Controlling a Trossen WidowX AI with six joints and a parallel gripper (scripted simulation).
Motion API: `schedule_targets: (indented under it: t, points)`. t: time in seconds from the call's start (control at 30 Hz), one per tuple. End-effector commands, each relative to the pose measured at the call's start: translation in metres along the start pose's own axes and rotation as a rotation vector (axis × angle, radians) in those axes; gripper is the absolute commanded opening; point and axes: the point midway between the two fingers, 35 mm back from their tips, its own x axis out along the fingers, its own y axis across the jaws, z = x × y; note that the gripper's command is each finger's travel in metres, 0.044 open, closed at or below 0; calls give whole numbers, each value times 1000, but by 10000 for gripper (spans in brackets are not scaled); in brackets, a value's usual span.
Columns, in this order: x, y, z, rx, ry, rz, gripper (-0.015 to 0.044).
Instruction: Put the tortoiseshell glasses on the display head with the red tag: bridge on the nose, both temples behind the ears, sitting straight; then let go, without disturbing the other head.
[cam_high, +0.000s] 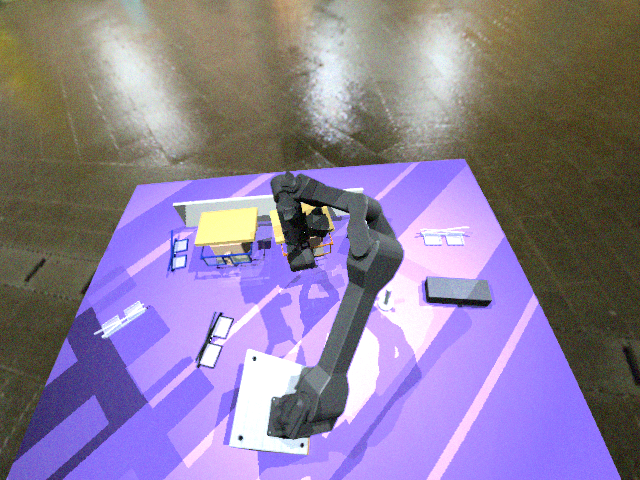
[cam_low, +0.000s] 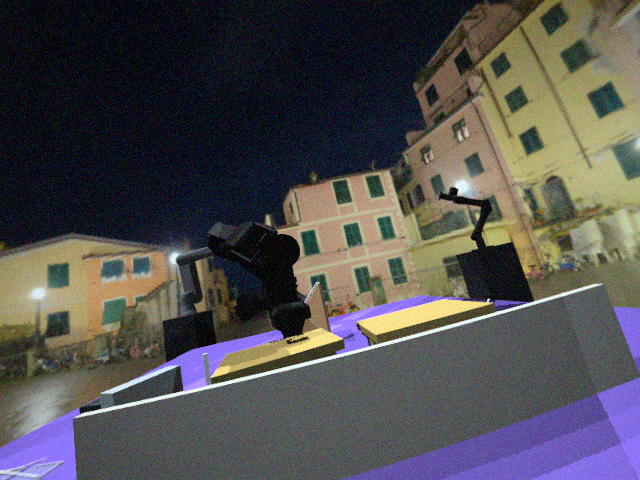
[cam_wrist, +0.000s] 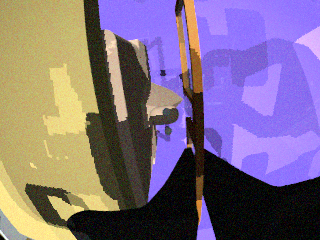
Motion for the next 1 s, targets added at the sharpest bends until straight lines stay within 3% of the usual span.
schedule_targets:
  t: [0.0, 0.17, 0.3, 0.57, 0.73, 0.97]
  points:
    - [3, -1, 1, -3, -6, -3, 0]
    - [4, 0, 1, -3, -6, -3, 0]
    - [3, 0, 0, 0, 0, -2, 105]
    - [3, 0, 0, 0, 0, -2, 107]
    - [-27, -1, 0, -3, 10, -6, 107]
    - [-32, -9, 0, -3, 11, -7, 107]
